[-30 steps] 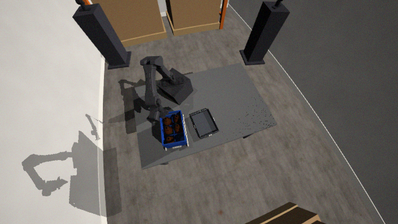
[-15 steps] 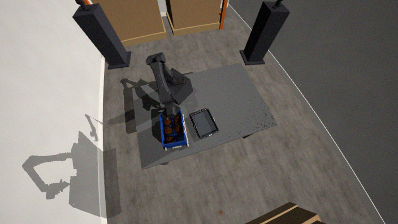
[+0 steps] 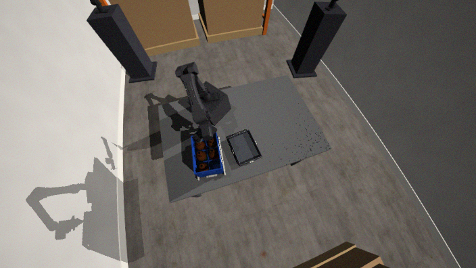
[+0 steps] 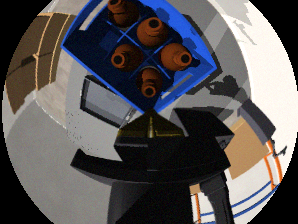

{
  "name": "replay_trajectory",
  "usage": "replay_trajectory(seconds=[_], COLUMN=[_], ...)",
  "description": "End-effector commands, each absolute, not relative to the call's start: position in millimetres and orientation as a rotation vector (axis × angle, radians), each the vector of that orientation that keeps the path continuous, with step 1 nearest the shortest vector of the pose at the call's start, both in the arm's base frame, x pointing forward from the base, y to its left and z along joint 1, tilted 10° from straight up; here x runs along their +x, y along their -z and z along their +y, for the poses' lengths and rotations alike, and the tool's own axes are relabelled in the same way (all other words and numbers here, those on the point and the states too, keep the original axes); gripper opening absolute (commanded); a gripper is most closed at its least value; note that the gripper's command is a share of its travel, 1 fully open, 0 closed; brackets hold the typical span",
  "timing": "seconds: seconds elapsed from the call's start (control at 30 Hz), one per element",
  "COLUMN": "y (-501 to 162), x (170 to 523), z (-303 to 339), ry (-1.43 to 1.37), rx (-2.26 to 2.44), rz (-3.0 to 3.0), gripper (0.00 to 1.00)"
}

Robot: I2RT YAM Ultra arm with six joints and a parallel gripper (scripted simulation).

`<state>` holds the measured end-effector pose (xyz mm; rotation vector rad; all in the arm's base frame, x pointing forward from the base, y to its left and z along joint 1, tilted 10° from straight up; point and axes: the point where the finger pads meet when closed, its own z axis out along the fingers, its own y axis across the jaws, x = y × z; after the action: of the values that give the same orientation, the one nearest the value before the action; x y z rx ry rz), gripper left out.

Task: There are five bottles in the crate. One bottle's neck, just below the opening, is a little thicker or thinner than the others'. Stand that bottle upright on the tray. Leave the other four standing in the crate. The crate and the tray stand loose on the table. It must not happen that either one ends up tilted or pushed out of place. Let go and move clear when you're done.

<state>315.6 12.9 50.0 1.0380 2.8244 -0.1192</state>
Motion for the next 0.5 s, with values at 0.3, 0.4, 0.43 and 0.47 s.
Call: replay_trajectory(seconds=[0.3,0.4,0.43,0.47], y=[-70.3,-70.3,-70.3,-70.3], x=[333.0,333.0,332.9,332.9], z=[6.3,6.3,9.1,11.0], ry=[0.076,0.076,0.074,0.071], rx=[1.051,1.051,1.040,1.034], rz=[2.733,2.733,2.737,2.740], gripper=[0.61,0.61,0.61,0.61])
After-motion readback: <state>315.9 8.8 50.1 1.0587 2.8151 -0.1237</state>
